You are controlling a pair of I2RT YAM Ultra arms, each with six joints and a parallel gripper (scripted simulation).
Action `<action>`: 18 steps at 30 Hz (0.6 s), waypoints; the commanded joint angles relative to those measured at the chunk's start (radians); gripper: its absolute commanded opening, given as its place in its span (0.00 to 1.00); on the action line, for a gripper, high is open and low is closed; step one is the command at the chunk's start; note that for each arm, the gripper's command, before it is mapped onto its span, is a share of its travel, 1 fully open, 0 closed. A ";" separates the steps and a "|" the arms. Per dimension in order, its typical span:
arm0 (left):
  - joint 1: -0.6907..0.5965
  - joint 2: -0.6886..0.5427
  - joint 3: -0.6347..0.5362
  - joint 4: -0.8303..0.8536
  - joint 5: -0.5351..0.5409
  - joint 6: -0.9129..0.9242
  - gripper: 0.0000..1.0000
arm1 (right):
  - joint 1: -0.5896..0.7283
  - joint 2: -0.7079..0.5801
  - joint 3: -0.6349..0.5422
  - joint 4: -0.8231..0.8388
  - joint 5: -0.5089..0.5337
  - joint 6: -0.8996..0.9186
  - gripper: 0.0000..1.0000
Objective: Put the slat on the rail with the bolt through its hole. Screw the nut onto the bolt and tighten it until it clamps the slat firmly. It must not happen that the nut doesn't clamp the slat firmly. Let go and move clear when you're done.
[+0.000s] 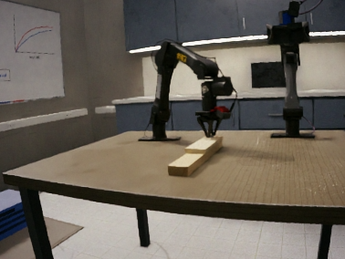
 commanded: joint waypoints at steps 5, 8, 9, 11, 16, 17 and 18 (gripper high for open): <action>0.000 -0.002 0.005 0.005 0.000 0.000 1.00 | 0.009 -0.007 0.029 -0.020 0.006 -0.427 0.34; 0.000 -0.002 0.005 0.005 0.000 0.000 1.00 | 0.010 -0.007 0.030 -0.022 0.006 -0.563 0.34; 0.000 -0.002 0.005 0.005 0.000 0.000 1.00 | 0.010 -0.006 0.030 -0.022 0.006 -0.609 0.34; 0.000 -0.002 0.005 0.005 0.000 0.000 1.00 | 0.010 -0.006 0.030 -0.022 0.006 -0.609 0.34; 0.000 -0.002 0.005 0.005 0.000 0.000 1.00 | 0.010 -0.006 0.032 -0.025 0.005 -0.901 0.34; 0.000 -0.002 0.005 0.005 0.000 0.000 1.00 | 0.010 -0.006 0.033 -0.025 0.005 -0.946 0.34; 0.000 -0.002 0.005 0.005 0.000 0.000 1.00 | 0.010 -0.006 0.033 -0.025 0.004 -0.992 0.34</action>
